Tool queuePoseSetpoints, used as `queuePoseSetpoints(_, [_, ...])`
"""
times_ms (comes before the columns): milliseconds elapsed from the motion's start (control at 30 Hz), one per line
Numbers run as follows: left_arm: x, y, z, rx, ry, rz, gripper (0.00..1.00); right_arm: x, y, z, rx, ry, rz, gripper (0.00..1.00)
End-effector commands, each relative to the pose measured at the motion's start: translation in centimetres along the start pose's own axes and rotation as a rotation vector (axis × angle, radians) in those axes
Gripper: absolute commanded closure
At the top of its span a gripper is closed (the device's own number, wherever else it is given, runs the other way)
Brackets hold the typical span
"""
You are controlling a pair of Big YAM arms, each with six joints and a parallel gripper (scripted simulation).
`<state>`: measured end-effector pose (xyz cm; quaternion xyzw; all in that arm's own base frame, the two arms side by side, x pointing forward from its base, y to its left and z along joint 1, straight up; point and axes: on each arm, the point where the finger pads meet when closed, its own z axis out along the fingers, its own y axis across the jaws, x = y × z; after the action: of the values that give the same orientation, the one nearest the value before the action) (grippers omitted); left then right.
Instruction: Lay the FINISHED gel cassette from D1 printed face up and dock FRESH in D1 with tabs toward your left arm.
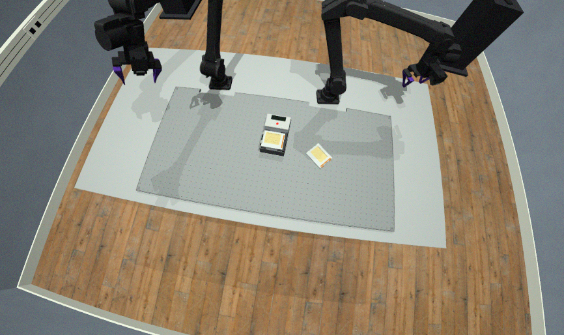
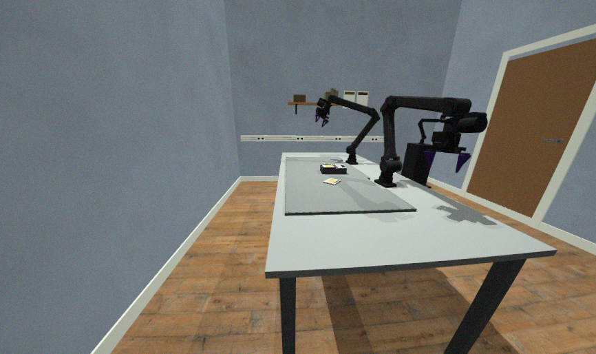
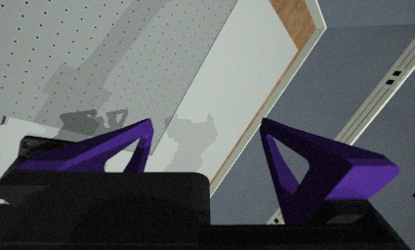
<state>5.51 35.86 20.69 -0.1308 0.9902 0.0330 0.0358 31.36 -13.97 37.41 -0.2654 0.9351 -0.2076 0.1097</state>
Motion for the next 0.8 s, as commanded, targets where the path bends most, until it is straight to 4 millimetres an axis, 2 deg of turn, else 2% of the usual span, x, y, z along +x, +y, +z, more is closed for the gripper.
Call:
queuePoseSetpoints(0, [-0.1, 0.2, -0.3, -0.009, -0.004, 0.0, 0.0, -0.1, -0.2, -0.3, 0.007, -0.005, 0.002, 0.0])
queuePoseSetpoints(533, [-0.1, 0.2, -0.3, -0.009, -0.004, 0.0, 0.0, -0.1, -0.2, -0.3, 0.007, -0.005, 0.002, 0.0])
queuePoseSetpoints(567, [-0.5, -0.1, -0.4, 0.004, -0.003, 0.031, 1.0, -0.1, -0.2, -0.3, 0.007, -0.005, 0.002, 1.0])
queuePoseSetpoints(767, [-3.2, -1.5, -0.8, 0.022, 0.0, 0.079, 1.0, -0.1, -0.2, -0.3, 0.007, -0.005, 0.002, 1.0])
